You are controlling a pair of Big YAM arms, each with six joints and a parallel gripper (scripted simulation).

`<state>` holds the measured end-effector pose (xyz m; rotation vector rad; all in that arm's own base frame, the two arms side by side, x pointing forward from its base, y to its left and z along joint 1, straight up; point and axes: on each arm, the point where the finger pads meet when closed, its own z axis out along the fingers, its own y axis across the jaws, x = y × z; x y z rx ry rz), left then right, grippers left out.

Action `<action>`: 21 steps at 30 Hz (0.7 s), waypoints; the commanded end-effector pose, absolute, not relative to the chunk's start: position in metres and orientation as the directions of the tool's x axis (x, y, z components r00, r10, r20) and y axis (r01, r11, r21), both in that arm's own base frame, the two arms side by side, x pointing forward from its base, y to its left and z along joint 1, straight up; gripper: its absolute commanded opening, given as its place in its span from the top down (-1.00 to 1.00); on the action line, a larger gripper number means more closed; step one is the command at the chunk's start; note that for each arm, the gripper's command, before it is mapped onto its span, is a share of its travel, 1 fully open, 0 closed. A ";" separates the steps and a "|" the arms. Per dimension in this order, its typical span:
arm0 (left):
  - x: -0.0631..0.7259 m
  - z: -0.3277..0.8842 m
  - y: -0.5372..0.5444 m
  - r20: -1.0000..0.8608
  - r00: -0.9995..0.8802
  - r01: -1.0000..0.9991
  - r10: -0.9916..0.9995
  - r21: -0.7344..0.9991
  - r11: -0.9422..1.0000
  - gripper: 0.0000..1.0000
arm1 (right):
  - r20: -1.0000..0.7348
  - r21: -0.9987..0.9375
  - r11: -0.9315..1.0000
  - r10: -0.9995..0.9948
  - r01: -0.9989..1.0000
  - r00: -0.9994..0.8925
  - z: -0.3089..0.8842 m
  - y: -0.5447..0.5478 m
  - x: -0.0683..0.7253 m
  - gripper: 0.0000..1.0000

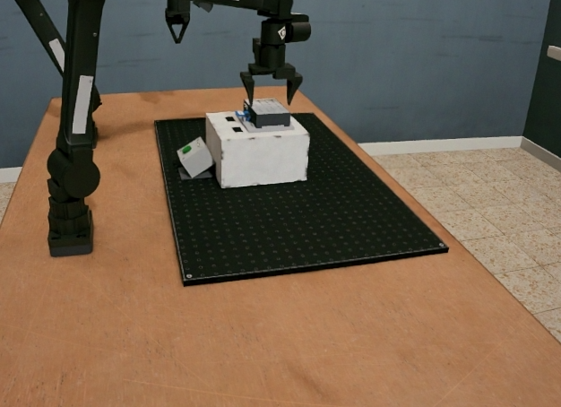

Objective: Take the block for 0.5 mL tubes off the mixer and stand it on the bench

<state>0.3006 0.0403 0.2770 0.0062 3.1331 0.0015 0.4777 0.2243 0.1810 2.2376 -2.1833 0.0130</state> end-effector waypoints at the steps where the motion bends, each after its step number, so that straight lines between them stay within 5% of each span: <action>1: 0.314 0.305 0.039 -0.094 -0.996 0.005 0.006 0.013 1.000 1.00 | -0.031 -0.103 0.001 -1.000 -0.995 0.003 0.227 0.230 0.498 -1.00; 21: 0.318 0.312 0.040 -0.109 -0.994 0.005 0.007 0.016 1.000 1.00 | 0.022 0.014 -0.039 -0.999 -0.999 0.039 0.178 0.227 0.477 -1.00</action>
